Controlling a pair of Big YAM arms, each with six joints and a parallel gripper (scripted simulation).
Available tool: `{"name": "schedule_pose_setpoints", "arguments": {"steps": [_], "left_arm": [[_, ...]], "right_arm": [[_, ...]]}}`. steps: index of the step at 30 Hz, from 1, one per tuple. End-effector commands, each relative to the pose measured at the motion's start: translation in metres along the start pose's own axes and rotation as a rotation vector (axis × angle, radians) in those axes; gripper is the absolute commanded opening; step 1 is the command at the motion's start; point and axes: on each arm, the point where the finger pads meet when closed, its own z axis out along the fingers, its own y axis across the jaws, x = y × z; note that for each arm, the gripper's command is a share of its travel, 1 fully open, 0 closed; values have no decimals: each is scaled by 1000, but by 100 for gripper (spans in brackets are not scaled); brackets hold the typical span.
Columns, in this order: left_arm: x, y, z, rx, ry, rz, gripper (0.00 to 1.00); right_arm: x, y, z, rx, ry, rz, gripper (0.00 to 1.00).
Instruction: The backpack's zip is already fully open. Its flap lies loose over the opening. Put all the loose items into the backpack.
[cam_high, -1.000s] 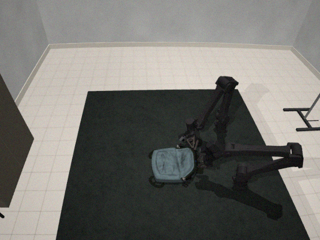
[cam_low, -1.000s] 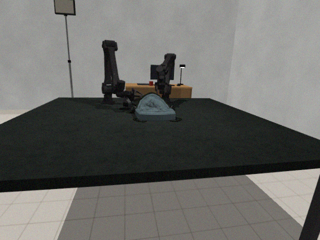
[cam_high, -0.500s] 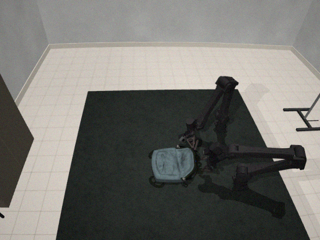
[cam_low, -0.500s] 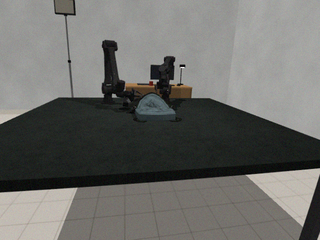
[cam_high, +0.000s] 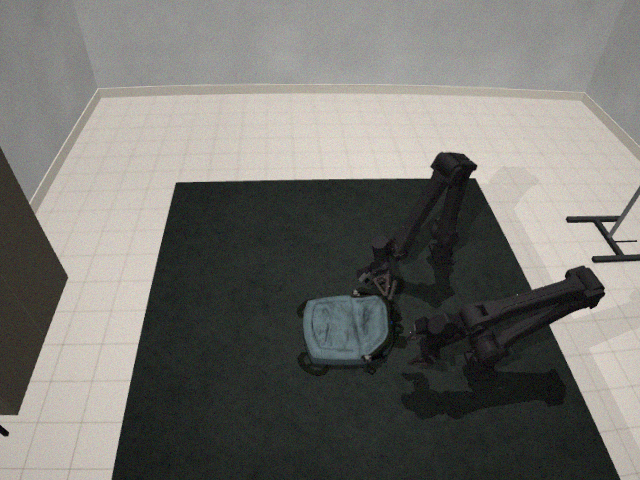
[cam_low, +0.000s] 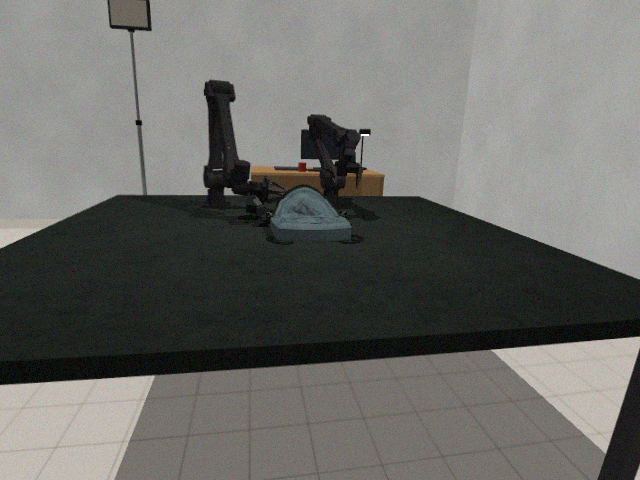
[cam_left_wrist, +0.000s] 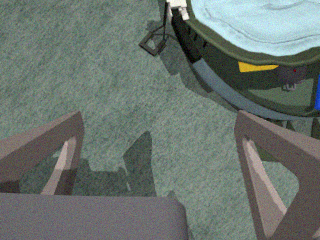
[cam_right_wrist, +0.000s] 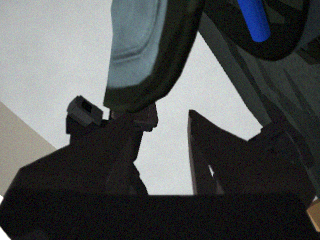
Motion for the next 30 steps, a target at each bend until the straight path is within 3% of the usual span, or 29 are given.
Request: {"name": "schedule_pose_setpoints", "arguments": {"steps": [1,5,9,10,11,24,30], "left_arm": [[-34,31,-19,-18,-55,91,90],[-31,58,-22,-23,-51,98,90],[-31,59,-22,-24,-51,99,90],[-8,47,-8,10,-9,99,90],[-47,53,-23,-20,-91,123,90],[-152,38,-55,-48,-318,76,90],[-184,33,-65,-55,-387,67,90]], "right_arm": [[16,9,-1,-13,19,-83,32],[8,25,4,-2,16,-167,32],[6,24,4,7,12,-199,32],[5,24,4,12,10,-214,32],[4,24,4,17,8,-230,32],[-7,19,8,79,-14,-414,32],[-12,18,7,83,-22,-438,32]]}}
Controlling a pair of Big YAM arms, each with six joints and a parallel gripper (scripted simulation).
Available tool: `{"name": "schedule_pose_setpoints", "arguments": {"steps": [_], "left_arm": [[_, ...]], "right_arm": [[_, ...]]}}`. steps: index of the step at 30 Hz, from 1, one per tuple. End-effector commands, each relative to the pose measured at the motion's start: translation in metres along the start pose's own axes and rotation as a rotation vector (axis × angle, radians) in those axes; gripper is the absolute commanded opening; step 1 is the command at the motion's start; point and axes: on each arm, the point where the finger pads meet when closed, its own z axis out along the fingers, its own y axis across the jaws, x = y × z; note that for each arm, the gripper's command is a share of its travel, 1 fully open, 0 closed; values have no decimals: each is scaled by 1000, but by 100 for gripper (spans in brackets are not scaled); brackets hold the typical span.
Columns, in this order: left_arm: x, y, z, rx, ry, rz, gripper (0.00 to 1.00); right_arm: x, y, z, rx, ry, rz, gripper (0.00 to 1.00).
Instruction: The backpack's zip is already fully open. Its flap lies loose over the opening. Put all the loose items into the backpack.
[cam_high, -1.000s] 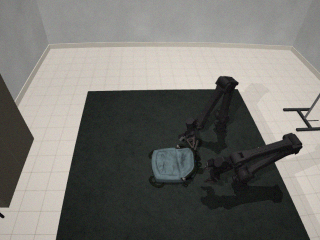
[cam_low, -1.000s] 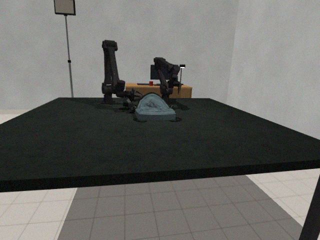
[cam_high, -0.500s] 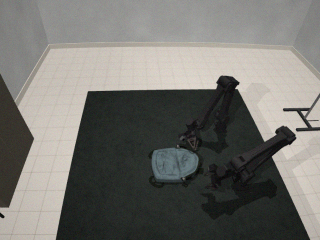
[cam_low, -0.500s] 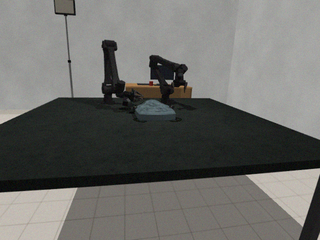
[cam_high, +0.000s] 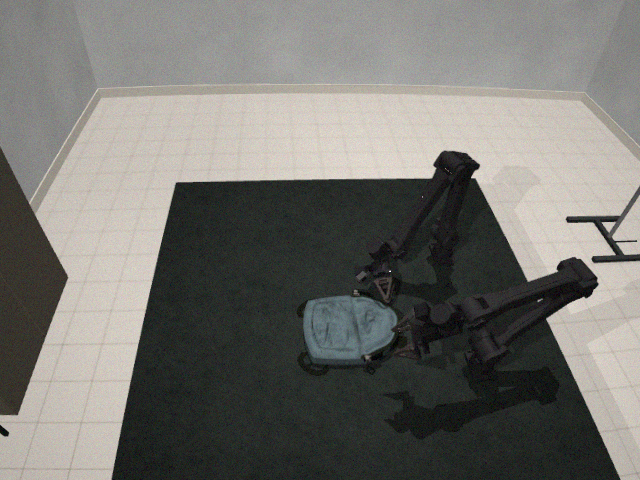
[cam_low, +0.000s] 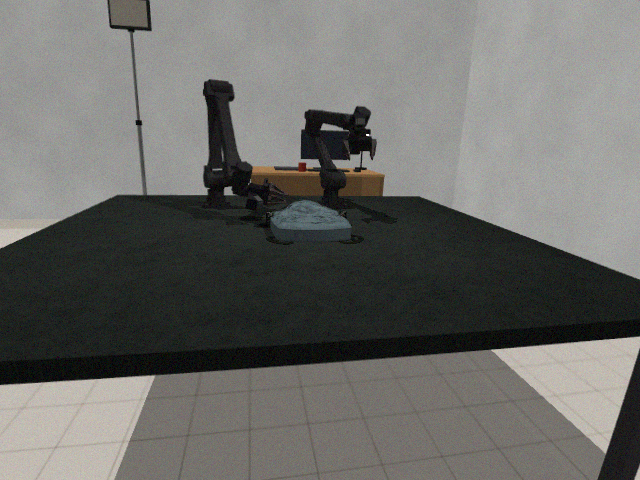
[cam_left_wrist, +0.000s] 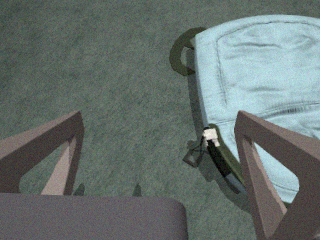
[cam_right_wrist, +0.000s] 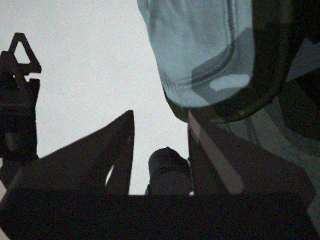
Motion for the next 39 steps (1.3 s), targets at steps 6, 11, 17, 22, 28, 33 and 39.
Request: {"name": "schedule_pose_setpoints", "arguments": {"steps": [6,11,17,22,28,33,39], "left_arm": [[-110,2,-5,-32,-211,-34,90],[-152,1,-6,-47,-296,-45,90],[-185,0,-6,-59,-364,-54,90],[-226,-2,-6,-75,-448,-64,90],[-274,-3,-6,-94,-548,-76,90],[-298,-3,-6,-104,-598,-82,90],[-323,-4,-3,-113,-645,-88,90]], "right_arm": [[-21,17,6,8,-11,-148,32],[-27,14,5,15,-19,-177,32],[-31,11,5,20,-26,-201,32],[-35,8,6,28,-31,-231,32],[-40,4,7,37,-36,-266,32],[-42,2,8,42,-38,-285,32],[-48,2,8,46,-41,-303,32]]}}
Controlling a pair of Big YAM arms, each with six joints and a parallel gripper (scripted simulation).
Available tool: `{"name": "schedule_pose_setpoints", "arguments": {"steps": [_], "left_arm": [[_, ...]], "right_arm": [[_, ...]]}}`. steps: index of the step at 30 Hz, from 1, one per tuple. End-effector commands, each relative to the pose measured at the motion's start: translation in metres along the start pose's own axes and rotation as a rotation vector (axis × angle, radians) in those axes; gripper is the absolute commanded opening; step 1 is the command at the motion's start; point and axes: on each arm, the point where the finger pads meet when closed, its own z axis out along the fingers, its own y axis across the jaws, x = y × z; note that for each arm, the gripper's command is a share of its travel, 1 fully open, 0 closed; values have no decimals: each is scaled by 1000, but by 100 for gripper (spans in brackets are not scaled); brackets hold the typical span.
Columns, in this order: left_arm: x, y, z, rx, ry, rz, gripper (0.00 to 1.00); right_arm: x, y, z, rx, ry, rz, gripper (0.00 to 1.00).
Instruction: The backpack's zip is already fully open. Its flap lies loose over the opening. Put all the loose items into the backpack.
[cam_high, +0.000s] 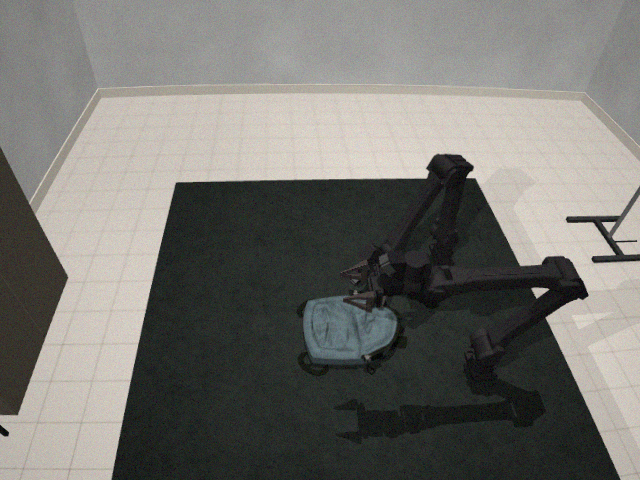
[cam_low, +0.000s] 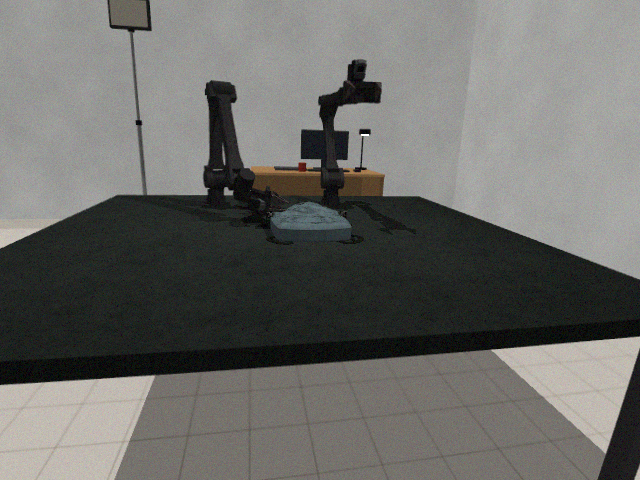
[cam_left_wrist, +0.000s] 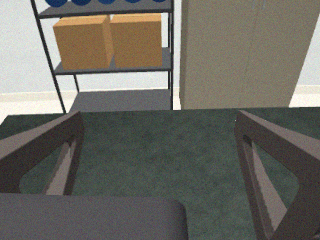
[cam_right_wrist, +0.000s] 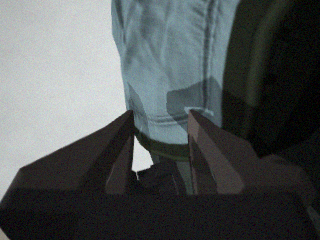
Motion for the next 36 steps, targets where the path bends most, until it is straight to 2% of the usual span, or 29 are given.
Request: {"name": "schedule_pose_setpoints", "arguments": {"steps": [1,2,36], "left_arm": [[-50,3,7,-12,-97,-25,90],[-33,6,3,-22,-62,-14,90],[-33,5,1,-13,-62,-14,90]], "right_arm": [[-28,20,-2,-18,-31,-82,32],[-28,20,-2,-18,-31,-82,32],[-38,20,0,-17,-27,-77,32]]}}
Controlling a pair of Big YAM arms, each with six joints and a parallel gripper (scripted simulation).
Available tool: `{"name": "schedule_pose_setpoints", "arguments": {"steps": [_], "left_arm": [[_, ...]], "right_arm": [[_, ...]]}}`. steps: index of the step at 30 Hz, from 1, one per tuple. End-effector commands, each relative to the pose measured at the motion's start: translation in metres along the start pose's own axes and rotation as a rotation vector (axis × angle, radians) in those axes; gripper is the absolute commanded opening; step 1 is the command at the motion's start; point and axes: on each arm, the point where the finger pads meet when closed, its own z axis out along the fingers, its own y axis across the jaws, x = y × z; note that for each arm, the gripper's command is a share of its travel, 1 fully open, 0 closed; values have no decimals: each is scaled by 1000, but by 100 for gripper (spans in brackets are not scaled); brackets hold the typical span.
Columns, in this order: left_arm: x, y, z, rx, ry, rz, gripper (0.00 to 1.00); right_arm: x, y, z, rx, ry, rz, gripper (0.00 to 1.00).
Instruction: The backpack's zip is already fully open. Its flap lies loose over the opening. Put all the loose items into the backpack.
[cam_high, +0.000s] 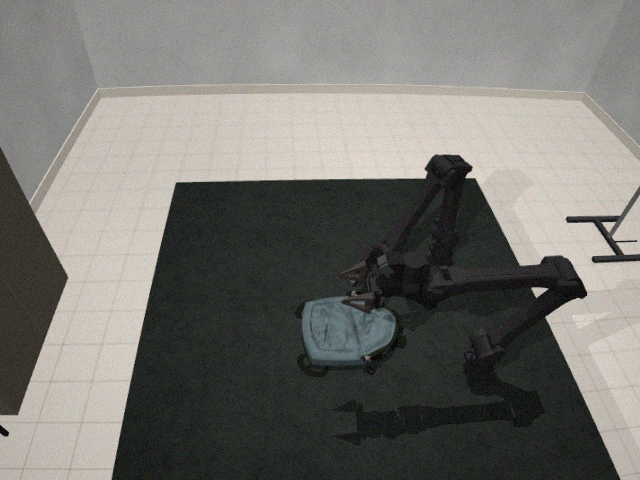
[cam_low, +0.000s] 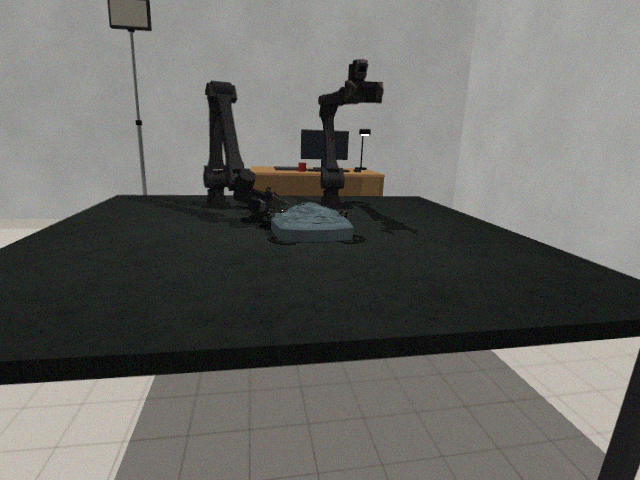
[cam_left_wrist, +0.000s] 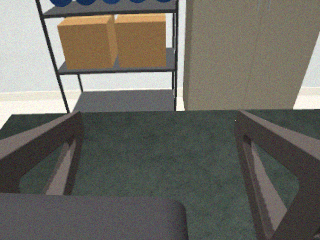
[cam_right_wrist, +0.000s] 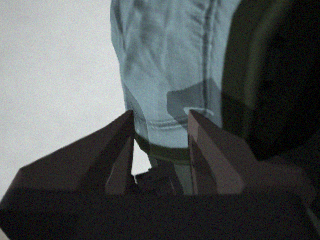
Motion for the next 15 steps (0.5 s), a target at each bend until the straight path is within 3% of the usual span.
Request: {"name": "schedule_pose_setpoints", "arguments": {"steps": [1,15], "left_arm": [[-32,0,-3,3,-62,-13,90],[-32,0,-4,3,-62,-13,90]], "right_arm": [[-29,20,-2,-23,-28,-68,32],[-28,34,-20,-36,-32,-99,32]]}}
